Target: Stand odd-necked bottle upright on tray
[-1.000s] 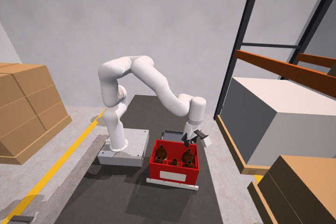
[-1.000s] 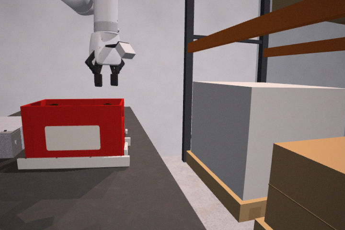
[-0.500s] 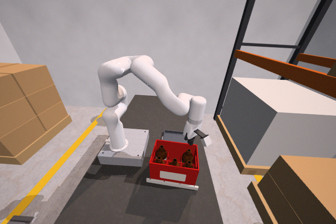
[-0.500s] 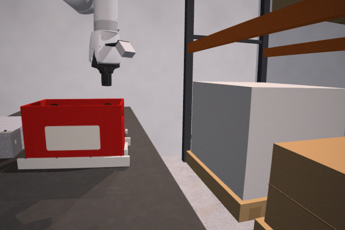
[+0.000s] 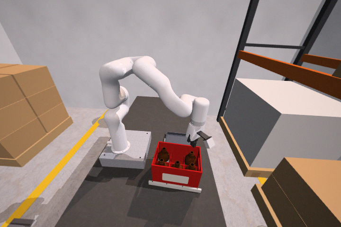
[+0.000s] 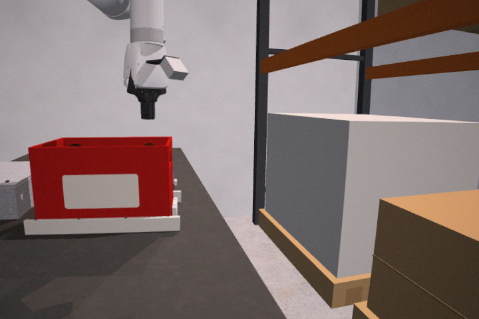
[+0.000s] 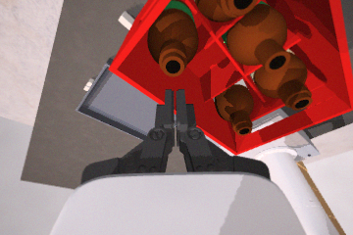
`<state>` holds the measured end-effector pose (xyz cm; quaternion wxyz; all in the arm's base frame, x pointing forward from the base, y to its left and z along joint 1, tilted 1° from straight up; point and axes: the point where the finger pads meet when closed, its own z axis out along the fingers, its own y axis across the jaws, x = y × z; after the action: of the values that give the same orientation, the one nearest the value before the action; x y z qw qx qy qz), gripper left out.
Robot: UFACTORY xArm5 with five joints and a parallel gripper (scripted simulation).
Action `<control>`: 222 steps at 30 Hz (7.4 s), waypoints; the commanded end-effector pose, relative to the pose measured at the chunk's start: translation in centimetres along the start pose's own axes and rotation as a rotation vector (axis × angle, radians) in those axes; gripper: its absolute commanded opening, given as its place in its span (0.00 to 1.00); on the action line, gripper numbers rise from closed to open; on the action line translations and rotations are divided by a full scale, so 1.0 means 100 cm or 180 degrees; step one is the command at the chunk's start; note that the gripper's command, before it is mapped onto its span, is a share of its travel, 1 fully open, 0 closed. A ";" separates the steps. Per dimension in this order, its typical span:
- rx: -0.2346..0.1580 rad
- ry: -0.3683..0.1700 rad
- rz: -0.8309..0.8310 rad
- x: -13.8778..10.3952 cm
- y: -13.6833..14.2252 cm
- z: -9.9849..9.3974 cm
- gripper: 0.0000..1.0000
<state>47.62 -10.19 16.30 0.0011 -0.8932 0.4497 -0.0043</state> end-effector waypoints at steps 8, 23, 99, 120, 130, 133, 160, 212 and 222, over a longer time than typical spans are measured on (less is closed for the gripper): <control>0.0009 0.0010 0.0000 0.001 -0.001 -0.002 0.00; 0.0006 0.0017 0.0000 -0.021 0.103 -0.012 0.00; 0.0002 0.0024 0.0000 -0.060 0.184 0.005 0.65; 0.0002 0.0024 0.0000 -0.060 0.184 0.027 0.65; 0.0002 0.0024 0.0000 -0.059 0.184 0.037 0.65; 0.0002 0.0024 0.0000 -0.059 0.184 0.039 0.65; 0.0002 0.0024 0.0000 -0.059 0.184 0.041 0.65; 0.0002 0.0024 0.0000 -0.059 0.184 0.041 0.65; 0.0002 0.0024 0.0000 -0.059 0.184 0.041 0.65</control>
<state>29.21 -16.35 11.92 -0.0003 -0.8932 0.4497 -0.0061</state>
